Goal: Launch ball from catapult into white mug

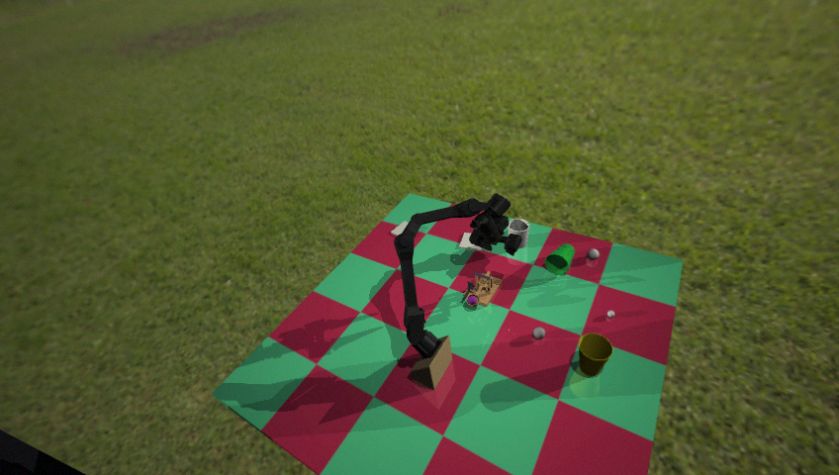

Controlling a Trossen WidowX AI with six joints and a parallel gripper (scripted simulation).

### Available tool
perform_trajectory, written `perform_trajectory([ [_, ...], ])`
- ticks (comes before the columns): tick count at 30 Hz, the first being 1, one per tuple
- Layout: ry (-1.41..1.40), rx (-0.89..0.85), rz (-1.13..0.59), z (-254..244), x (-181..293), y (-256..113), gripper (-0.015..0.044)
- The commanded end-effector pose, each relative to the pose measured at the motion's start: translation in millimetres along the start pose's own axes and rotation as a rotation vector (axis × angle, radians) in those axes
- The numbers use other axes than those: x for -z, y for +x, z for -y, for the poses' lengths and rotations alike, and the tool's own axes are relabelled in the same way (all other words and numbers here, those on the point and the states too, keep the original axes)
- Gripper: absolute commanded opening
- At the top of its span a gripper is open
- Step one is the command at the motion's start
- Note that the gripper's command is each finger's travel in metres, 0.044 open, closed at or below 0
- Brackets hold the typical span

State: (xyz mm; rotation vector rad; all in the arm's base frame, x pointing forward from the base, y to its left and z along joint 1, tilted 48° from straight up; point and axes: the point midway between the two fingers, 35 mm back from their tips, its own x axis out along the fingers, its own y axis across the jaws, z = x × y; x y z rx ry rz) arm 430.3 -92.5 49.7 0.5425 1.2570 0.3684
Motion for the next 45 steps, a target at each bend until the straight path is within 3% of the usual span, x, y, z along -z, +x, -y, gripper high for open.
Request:
perform_trajectory([
  [1, 0.002, -0.014, 0.110, 0.0, -33.2, 2.0, 0.0440],
  [14, -0.055, -0.142, 0.487, -27.3, -150.2, -21.1, 0.0440],
  [32, -0.056, -0.145, 0.491, -27.9, -151.7, -21.5, 0.0440],
  [45, -0.056, -0.145, 0.491, -27.9, -151.7, -21.5, 0.0099],
])
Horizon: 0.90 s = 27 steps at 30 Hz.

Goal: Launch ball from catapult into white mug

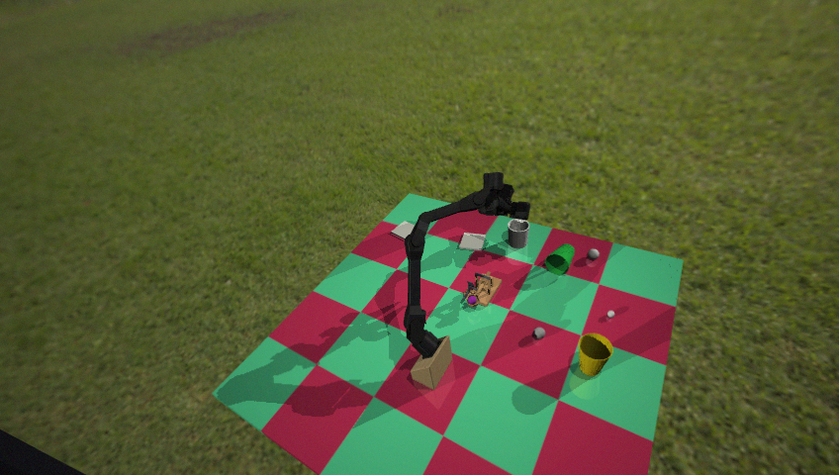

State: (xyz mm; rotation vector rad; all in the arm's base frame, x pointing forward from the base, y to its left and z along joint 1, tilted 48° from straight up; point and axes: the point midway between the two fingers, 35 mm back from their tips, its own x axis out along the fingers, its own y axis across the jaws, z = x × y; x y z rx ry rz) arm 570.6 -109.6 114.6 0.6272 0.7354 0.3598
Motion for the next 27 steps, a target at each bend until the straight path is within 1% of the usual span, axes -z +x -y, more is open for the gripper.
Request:
perform_trajectory([
  [1, 0.004, -0.004, 0.000, -0.4, 0.1, 0.5, 0.0072],
  [4, 0.004, -0.004, 0.000, -0.4, 0.1, 0.5, 0.0000],
  [14, -0.010, 0.001, -0.006, -2.1, 2.1, 0.7, 0.0000],
  [27, -0.288, 0.096, -0.149, -32.5, 46.0, 0.4, 0.0000],
])
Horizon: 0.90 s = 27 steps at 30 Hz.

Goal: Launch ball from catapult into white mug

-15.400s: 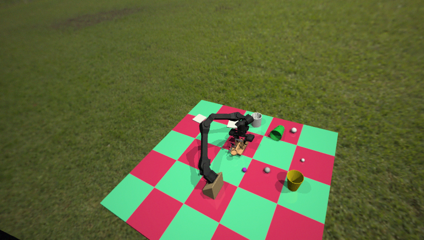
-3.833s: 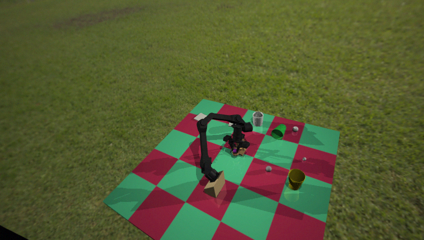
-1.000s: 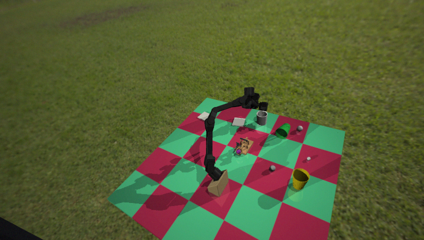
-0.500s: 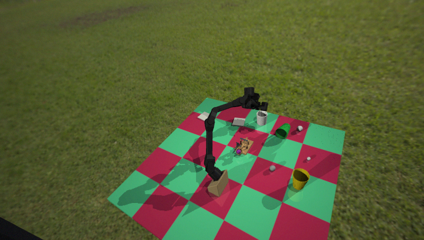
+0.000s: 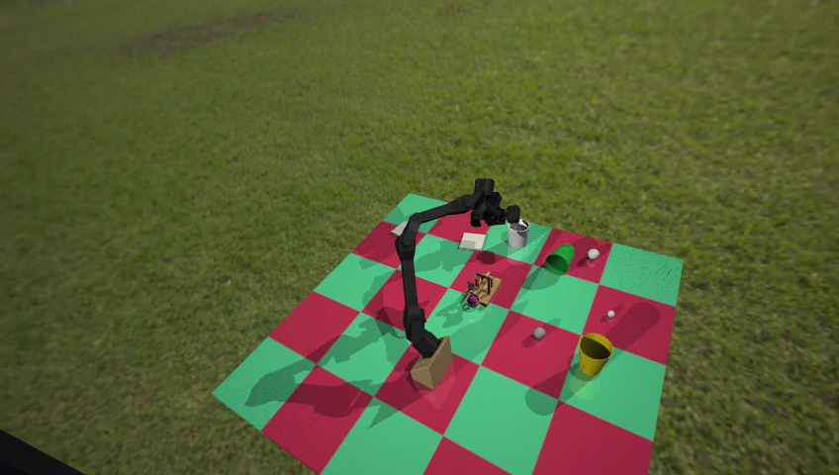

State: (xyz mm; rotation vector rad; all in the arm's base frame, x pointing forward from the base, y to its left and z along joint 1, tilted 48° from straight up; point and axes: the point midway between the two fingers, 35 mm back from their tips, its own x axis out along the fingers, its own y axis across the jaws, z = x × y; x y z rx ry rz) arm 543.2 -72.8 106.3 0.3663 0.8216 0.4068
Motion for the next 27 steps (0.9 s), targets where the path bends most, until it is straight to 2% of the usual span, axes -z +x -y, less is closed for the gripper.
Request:
perform_trajectory([
  [1, -0.086, 0.027, -0.038, -11.4, 8.7, -3.7, 0.0000],
  [27, -0.724, 0.069, -0.431, -75.7, 107.6, -30.1, 0.0000],
])
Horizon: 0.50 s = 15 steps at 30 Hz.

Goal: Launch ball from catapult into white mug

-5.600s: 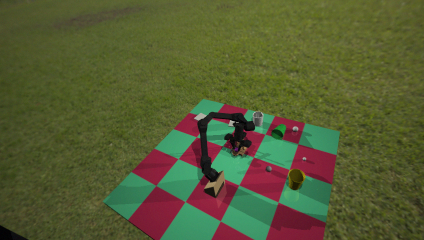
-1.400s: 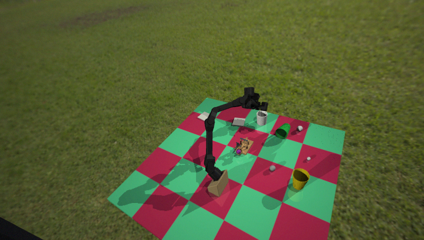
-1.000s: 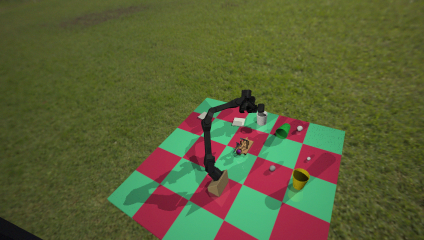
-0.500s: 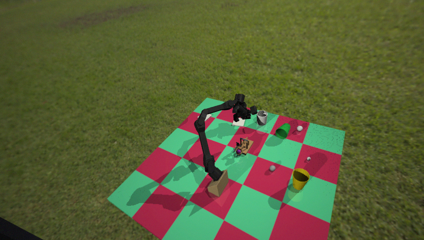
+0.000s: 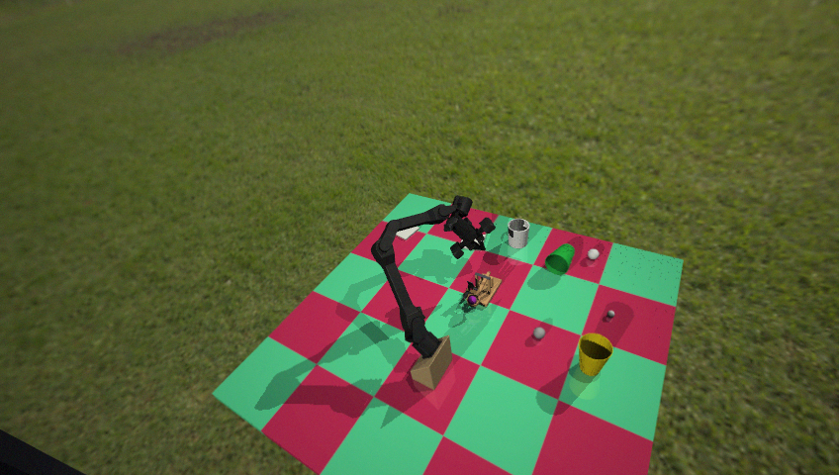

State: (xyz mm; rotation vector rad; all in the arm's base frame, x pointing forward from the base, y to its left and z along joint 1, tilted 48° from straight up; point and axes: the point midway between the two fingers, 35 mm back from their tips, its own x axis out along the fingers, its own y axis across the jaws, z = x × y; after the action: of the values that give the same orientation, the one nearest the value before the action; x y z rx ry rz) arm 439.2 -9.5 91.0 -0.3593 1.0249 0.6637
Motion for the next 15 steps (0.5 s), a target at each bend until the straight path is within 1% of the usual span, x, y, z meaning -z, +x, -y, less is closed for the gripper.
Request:
perform_trajectory([
  [1, -0.100, -0.002, -0.051, -15.4, 7.5, -5.0, 0.0000],
  [15, -0.492, -0.080, -0.257, -72.4, 48.4, -18.3, 0.0000],
])
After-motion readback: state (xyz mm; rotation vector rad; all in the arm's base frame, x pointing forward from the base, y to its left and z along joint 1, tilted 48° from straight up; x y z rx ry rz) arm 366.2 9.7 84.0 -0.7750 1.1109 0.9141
